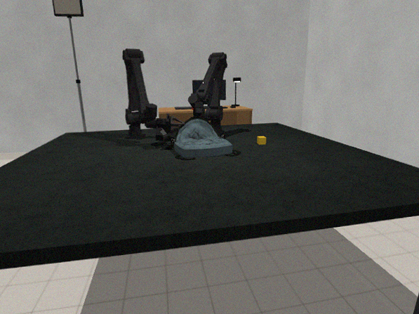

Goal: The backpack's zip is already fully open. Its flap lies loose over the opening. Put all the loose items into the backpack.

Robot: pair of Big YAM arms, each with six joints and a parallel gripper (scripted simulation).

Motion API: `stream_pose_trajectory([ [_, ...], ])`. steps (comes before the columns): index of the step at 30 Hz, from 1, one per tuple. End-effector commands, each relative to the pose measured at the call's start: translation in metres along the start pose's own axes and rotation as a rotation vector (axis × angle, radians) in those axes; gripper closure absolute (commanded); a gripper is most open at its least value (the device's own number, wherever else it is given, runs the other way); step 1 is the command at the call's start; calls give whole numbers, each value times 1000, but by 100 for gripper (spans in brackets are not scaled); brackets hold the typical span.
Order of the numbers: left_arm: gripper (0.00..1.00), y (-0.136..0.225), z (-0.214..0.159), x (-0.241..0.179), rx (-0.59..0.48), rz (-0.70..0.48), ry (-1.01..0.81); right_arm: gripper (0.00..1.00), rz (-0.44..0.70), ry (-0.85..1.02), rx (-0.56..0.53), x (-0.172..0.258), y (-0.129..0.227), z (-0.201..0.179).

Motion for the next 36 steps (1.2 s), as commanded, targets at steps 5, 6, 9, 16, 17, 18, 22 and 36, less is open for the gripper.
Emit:
stream_pose_trajectory([
  [5,71,-12,6,3,-47,8,17,68,23,55,18,12,1,-8],
  [6,71,-13,7,2,-51,7,18,68,23,55,18,12,1,-8],
  [9,71,-17,7,1,-57,6,20,68,23,55,18,12,1,-8],
  [16,71,-20,13,-1,-75,4,19,68,23,55,18,12,1,-8],
  [17,71,-21,10,0,-70,5,17,68,23,55,18,12,1,-8],
  [18,71,-22,7,0,-65,5,16,68,23,55,18,12,1,-8],
  [22,71,-24,1,0,-57,5,18,68,23,55,18,11,0,-8],
  [36,71,-29,-1,-1,-60,5,19,68,23,55,18,11,-1,-9],
])
Point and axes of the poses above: on each arm, the point where the finger pads meet when closed, its own y axis back along the fingers, its own x axis across the jaws, z = x × y, the point moved 10 cm from there along y, back along the fingers, and after that the axes turned 11 degrees about -y, right-handed, at the moved point
